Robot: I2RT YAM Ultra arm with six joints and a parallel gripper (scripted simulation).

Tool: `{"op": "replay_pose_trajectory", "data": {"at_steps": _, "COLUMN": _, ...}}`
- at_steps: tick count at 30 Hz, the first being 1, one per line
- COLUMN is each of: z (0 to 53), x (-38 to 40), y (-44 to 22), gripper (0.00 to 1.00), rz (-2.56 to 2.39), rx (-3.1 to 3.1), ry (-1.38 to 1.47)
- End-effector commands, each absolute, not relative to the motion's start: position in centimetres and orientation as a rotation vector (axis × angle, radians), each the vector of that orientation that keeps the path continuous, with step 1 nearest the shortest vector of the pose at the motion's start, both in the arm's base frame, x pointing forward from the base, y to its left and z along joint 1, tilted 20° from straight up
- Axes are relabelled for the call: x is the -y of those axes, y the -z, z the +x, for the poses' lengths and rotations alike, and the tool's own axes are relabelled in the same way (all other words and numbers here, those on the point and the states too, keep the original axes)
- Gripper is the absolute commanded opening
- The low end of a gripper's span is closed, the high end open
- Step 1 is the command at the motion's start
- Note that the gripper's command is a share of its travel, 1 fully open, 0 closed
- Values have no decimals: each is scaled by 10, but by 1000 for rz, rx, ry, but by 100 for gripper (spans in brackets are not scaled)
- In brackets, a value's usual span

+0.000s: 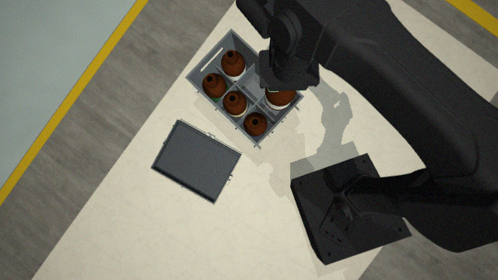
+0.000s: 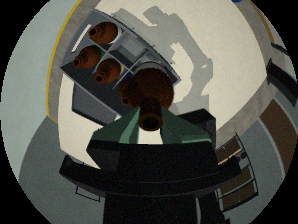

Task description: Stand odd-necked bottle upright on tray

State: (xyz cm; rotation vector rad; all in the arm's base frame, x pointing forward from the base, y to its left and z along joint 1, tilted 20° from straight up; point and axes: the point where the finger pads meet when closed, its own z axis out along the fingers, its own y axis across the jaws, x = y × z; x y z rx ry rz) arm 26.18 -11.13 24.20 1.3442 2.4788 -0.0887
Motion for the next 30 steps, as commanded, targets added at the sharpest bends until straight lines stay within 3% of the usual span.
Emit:
{"op": "replay_pose_trajectory", "data": {"at_steps": 1, "z": 259, "x": 109, "y": -269, "gripper": 0, "rz": 1313, "rx": -2418, "ry": 86}}
{"op": "replay_pose_trajectory", "data": {"at_steps": 30, "z": 258, "x": 107, "y": -277, "gripper": 0, "rz": 1309, "rx": -2414, "ry": 85}}
